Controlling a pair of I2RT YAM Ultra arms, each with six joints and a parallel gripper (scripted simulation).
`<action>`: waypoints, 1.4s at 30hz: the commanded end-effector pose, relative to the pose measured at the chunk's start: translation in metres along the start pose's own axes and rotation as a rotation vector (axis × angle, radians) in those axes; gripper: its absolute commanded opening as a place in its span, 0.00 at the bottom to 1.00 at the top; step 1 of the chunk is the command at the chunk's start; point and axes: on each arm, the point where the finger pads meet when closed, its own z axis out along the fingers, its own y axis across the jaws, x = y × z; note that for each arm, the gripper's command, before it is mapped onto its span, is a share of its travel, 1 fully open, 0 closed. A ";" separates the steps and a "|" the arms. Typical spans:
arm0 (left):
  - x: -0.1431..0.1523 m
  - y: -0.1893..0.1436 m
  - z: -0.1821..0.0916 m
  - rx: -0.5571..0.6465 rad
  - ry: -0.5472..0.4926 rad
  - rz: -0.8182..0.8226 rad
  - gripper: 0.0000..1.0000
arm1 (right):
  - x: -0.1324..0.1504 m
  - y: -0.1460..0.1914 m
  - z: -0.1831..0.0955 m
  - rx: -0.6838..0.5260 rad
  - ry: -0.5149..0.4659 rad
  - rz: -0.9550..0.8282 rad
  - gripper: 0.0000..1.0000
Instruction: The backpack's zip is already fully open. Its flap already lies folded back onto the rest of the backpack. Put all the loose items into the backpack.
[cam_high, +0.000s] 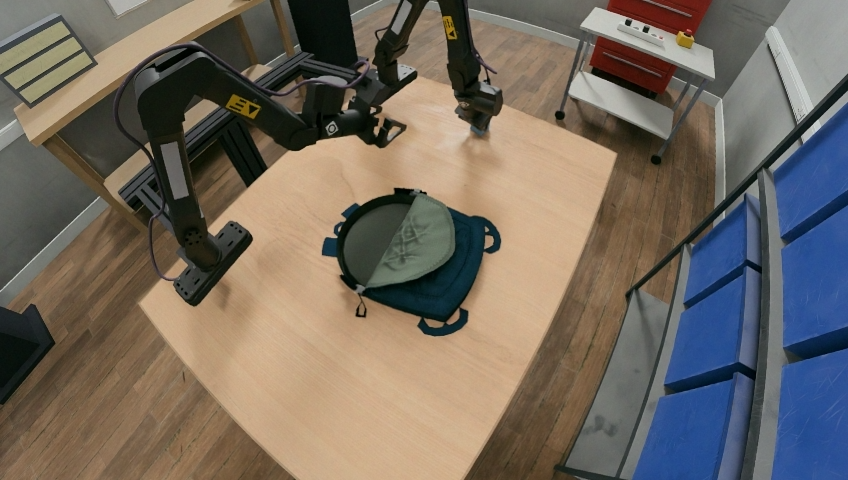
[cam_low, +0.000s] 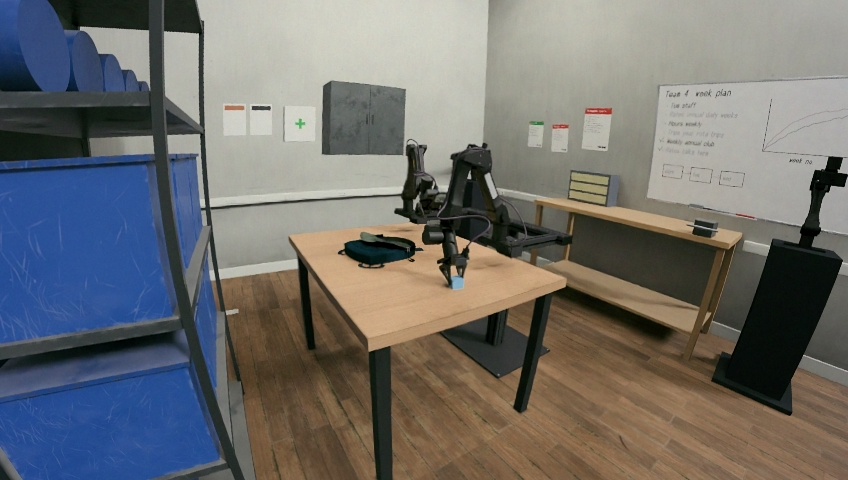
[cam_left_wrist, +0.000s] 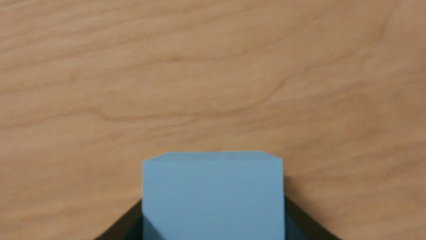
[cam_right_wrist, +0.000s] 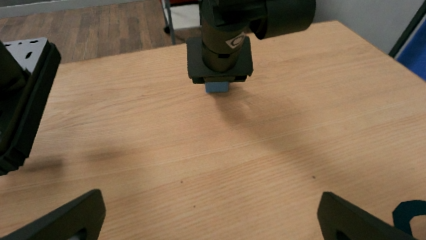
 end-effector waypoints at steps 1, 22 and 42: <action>-0.013 -0.007 -0.014 0.019 -0.021 -0.016 0.40 | -0.032 -0.003 0.000 0.008 -0.082 0.001 1.00; -0.055 -0.007 -0.092 0.031 -0.031 -0.022 0.40 | -0.028 -0.006 -0.003 0.001 -0.033 -0.009 1.00; -0.052 -0.004 -0.088 0.023 -0.022 -0.018 0.40 | -0.068 -0.076 -0.223 0.104 0.201 0.055 1.00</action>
